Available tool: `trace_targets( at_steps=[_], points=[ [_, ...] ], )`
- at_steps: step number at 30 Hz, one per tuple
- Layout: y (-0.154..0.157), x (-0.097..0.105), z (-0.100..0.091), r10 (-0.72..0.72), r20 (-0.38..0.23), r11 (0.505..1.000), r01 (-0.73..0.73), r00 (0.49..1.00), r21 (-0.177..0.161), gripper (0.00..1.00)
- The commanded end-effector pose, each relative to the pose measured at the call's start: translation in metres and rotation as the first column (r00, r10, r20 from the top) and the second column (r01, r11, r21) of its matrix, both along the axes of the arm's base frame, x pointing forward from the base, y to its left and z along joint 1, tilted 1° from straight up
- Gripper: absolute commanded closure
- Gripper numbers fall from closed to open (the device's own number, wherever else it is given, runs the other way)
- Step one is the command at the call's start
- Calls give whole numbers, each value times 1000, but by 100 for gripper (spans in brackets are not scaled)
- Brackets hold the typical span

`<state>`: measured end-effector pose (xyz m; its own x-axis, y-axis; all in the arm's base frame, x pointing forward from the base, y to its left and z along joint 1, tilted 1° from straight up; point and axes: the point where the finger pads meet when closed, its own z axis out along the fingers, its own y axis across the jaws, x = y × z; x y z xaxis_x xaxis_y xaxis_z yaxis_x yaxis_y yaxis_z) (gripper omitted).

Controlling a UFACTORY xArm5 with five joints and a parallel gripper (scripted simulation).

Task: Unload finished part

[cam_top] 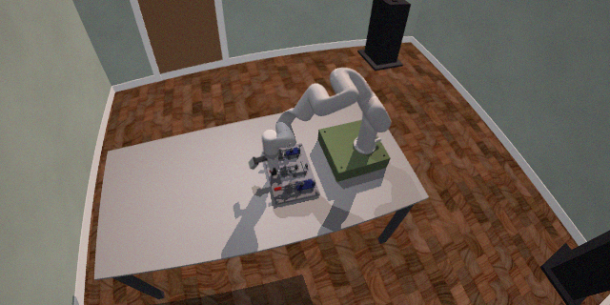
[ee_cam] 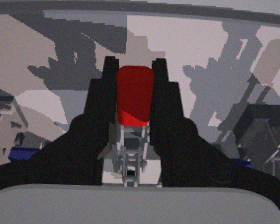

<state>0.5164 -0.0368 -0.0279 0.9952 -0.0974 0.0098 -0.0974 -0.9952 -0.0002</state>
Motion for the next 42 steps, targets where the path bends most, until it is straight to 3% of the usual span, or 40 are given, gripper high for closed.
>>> trace_targets(
  at_steps=[1,42],
  points=[
    [0,2,2,0,4,1000,0,1000,0,100],
    [0,0,5,0,4,1000,0,1000,0,100]
  ],
)
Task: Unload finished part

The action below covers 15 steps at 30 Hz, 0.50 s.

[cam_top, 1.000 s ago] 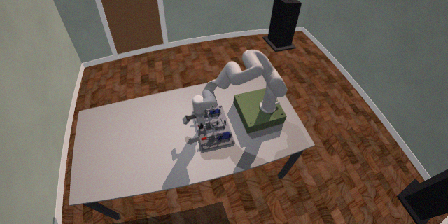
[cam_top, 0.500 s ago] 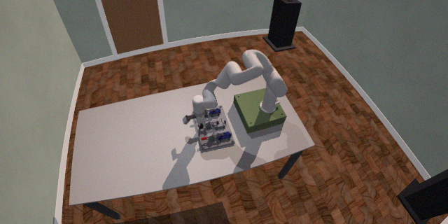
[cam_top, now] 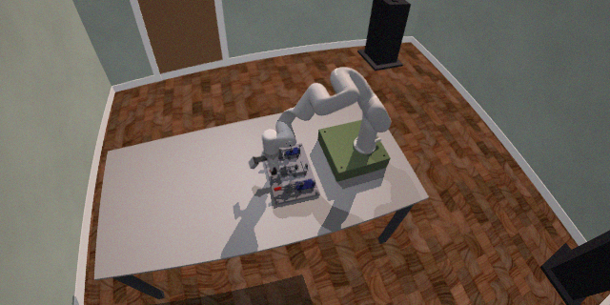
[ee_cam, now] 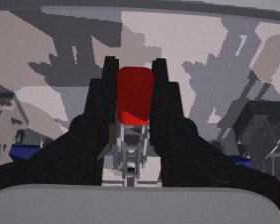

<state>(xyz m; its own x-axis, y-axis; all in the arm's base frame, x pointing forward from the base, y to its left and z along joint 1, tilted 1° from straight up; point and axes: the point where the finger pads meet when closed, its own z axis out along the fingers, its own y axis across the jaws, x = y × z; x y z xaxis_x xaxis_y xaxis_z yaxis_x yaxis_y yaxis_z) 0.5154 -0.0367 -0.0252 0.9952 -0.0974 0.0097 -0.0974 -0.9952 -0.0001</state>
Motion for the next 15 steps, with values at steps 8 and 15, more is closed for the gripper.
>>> trace_targets(
  at_steps=[8,15],
  points=[
    [0,0,5,0,4,1000,0,1000,0,100],
    [0,-2,8,0,4,1000,0,1000,0,100]
  ],
)
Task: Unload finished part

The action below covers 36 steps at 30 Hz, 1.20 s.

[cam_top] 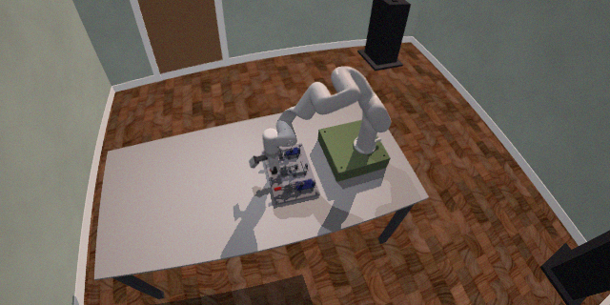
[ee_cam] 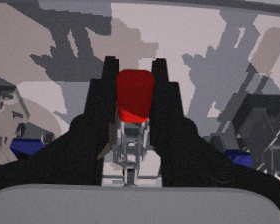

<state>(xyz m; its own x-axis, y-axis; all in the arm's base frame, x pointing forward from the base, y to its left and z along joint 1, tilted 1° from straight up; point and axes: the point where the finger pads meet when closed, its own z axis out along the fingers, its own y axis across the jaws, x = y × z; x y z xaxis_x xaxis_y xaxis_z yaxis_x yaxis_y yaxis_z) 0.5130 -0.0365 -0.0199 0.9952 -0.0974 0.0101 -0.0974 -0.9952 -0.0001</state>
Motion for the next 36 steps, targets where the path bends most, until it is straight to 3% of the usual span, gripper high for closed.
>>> trace_targets(
  at_steps=[1,36],
  points=[
    [0,0,4,0,4,1000,0,1000,0,100],
    [2,-20,22,0,4,1000,0,1000,0,100]
  ],
)
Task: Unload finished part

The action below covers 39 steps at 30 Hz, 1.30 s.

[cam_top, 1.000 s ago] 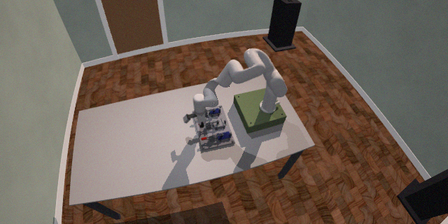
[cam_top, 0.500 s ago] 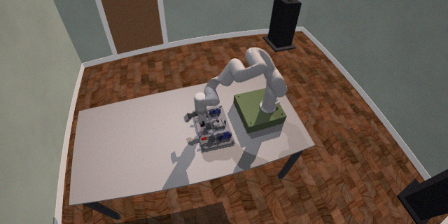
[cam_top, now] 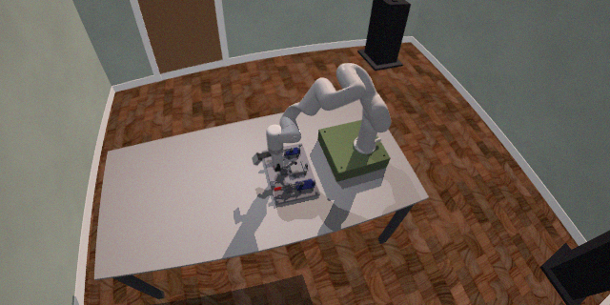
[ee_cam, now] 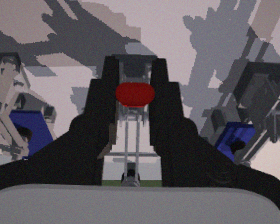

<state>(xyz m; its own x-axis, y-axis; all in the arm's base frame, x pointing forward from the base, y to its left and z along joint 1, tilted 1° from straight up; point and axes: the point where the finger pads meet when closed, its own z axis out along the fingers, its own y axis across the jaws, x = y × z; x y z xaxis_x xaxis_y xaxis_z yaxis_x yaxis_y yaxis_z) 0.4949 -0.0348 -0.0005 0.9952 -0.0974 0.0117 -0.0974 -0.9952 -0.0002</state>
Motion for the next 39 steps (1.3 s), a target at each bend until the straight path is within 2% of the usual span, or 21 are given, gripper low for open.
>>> trace_targets(
  at_steps=[1,39],
  points=[
    [0,-2,3,0,2,1000,0,1000,0,100],
    [2,-22,6,0,2,1000,0,1000,0,100]
  ],
)
